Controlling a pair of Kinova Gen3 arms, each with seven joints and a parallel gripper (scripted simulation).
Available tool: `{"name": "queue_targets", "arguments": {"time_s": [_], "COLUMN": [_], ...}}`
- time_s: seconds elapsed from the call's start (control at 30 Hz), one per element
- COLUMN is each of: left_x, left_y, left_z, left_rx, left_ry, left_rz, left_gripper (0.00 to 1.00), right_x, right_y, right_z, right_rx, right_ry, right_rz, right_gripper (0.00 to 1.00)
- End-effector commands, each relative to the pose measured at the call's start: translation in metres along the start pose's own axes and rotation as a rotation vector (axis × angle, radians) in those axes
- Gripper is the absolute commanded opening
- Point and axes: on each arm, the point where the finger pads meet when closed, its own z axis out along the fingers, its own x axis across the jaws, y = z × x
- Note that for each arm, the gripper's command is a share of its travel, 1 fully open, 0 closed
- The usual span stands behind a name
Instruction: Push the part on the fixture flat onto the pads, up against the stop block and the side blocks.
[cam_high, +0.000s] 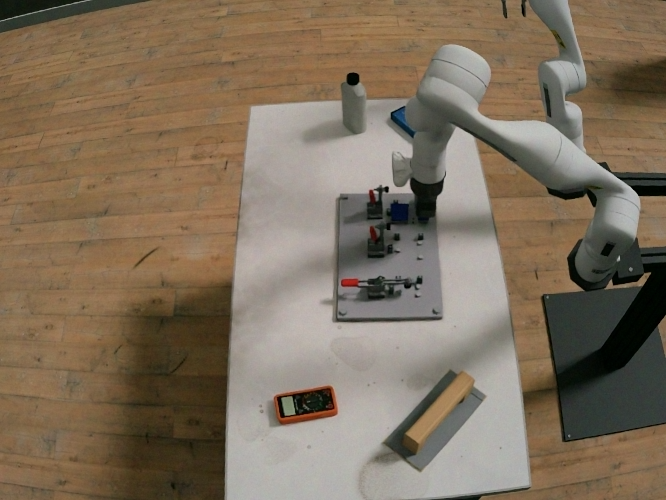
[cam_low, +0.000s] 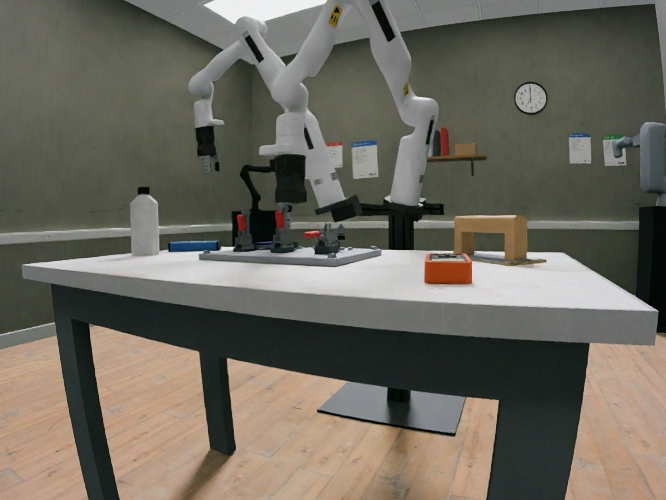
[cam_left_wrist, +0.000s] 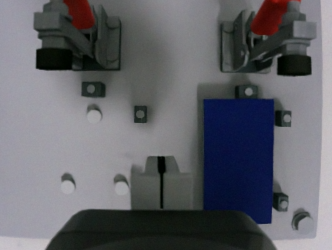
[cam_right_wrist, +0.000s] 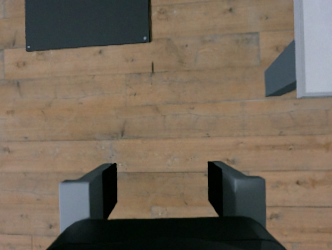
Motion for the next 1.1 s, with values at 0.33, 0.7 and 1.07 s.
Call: {"name": "queue_targets", "arguments": {"time_s": [0.33, 0.7, 1.07], "left_x": [0.0, 0.0, 0.0], "left_y": [-0.002, -0.003, -0.003], "left_z": [0.015, 0.031, 0.033], "left_rx": [0.0, 0.001, 0.002], "left_ry": [-0.001, -0.001, 0.0], "left_rz": [-0.006, -0.006, -0.005], "left_gripper": [0.0, 0.0, 0.0], "right_x": [0.0, 0.0, 0.0], "right_y": [0.0, 0.0, 0.0], "right_z": [-0.001, -0.001, -0.001], "right_rx": [-0.002, -0.002, -0.002], "right_ry": [0.0, 0.0, 0.0], "right_rz": [0.0, 0.0, 0.0], "right_gripper": [1.0, 1.0, 1.0]}}
